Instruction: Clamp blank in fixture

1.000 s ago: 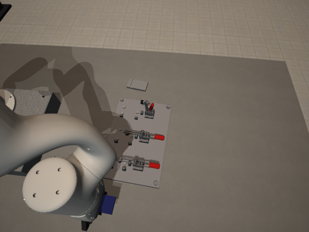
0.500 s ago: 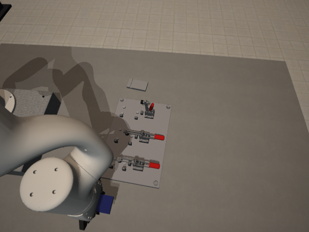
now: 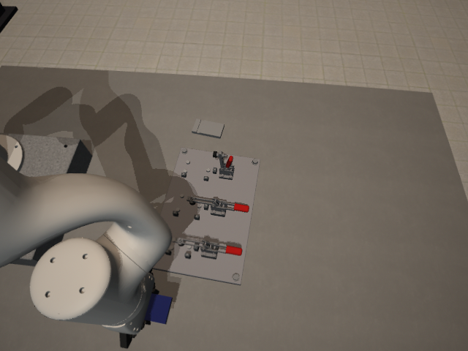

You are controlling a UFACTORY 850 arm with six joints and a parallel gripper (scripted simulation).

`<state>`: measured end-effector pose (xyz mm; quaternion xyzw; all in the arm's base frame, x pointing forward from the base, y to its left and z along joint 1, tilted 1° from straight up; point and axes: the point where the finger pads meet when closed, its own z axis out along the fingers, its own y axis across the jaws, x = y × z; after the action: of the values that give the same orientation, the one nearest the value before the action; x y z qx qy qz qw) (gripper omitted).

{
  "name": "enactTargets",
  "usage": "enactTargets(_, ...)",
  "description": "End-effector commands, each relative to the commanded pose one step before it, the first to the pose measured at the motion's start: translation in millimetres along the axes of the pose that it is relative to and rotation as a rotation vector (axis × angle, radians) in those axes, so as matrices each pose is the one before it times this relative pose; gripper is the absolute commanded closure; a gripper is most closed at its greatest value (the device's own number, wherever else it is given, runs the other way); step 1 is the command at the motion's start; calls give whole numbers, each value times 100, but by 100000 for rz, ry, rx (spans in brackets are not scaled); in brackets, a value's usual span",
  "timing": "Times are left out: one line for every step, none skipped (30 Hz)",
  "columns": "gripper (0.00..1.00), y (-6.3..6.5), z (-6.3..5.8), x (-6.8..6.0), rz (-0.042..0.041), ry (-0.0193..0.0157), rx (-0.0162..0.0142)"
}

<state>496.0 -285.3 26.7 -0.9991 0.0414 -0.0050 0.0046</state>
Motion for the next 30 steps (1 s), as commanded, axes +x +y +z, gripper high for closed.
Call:
enactTargets(100, 29, -105, 109, -1, 228, -106)
enactTargets(100, -49, 1, 0, 0, 0, 0)
enactTargets(100, -92, 2, 1, 0, 0, 0)
enactTargets(100, -146, 4, 1, 0, 0, 0)
enactTargets(100, -208, 6, 1, 0, 0, 0)
enactTargets(100, -277, 7, 2, 0, 0, 0)
enactTargets(100, -352, 9, 2, 0, 0, 0)
enactTargets(100, 0, 0, 0, 0, 0, 0)
enactTargets(100, 0, 0, 0, 0, 0, 0)
enactTargets(100, -431, 12, 2, 0, 0, 0)
enactTargets(100, -511, 14, 3, 0, 0, 0)
enactTargets(100, -592, 16, 3, 0, 0, 0)
enactTargets(100, -672, 18, 3, 0, 0, 0)
enactTargets(100, -750, 20, 4, 0, 0, 0)
enactTargets(100, -824, 22, 4, 0, 0, 0)
enactTargets(100, -895, 24, 5, 0, 0, 0)
enactTargets(100, -960, 26, 5, 0, 0, 0)
enactTargets(100, -1021, 27, 5, 0, 0, 0)
enactTargets(100, -1075, 29, 6, 0, 0, 0)
enactTargets(100, -1123, 30, 6, 0, 0, 0)
enactTargets(100, -1165, 31, 7, 0, 0, 0)
enactTargets(100, -1201, 32, 6, 0, 0, 0)
enactTargets(100, -1229, 33, 7, 0, 0, 0)
enactTargets(100, -1247, 34, 6, 0, 0, 0)
enactTargets(100, 0, 0, 0, 0, 0, 0)
enactTargets(100, 0, 0, 0, 0, 0, 0)
enactTargets(100, -1257, 34, 7, 0, 0, 0)
enactTargets(100, -1263, 34, 6, 0, 0, 0)
enactTargets(100, -1262, 34, 7, 0, 0, 0)
enactTargets(100, -1256, 34, 7, 0, 0, 0)
